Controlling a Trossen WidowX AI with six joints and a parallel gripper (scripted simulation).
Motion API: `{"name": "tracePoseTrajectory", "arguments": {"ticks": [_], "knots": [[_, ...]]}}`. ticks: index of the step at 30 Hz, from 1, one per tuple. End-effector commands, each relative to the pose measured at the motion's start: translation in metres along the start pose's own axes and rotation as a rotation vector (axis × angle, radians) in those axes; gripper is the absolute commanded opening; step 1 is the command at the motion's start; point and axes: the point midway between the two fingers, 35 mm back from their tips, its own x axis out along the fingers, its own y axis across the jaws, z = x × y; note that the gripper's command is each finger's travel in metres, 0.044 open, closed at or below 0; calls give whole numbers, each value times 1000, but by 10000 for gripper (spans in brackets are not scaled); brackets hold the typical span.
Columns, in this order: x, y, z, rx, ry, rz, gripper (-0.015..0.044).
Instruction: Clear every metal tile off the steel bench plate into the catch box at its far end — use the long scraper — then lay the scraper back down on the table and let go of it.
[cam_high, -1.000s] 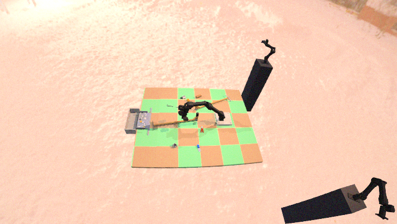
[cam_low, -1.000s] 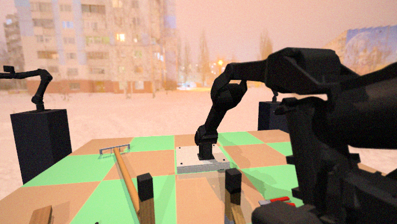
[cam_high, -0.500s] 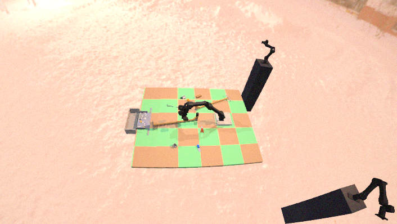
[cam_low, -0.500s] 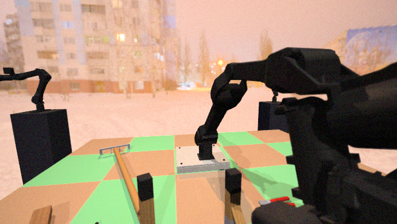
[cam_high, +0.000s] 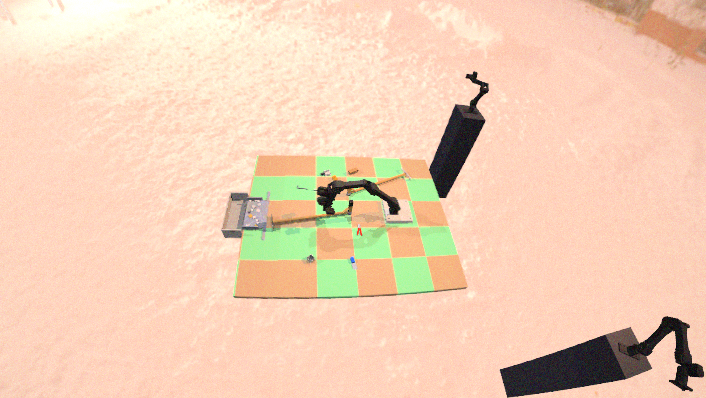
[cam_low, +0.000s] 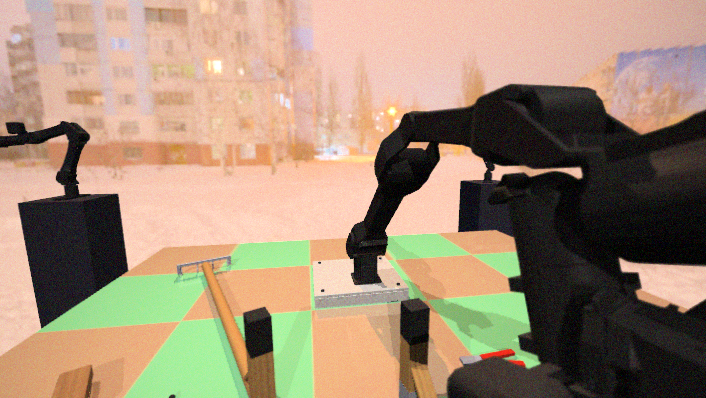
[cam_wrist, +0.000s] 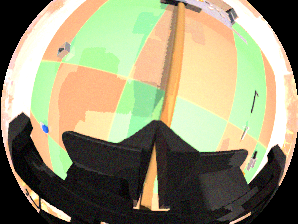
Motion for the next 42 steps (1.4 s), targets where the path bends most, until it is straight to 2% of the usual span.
{"name": "tracePoseTrajectory", "arguments": {"ticks": [1, 31, 42], "knots": [[0, 0, 0, 0, 0, 0, 0], [0, 0, 0, 0, 0, 0, 0], [-36, -3, 4, 13, -75, -15, 289]]}}
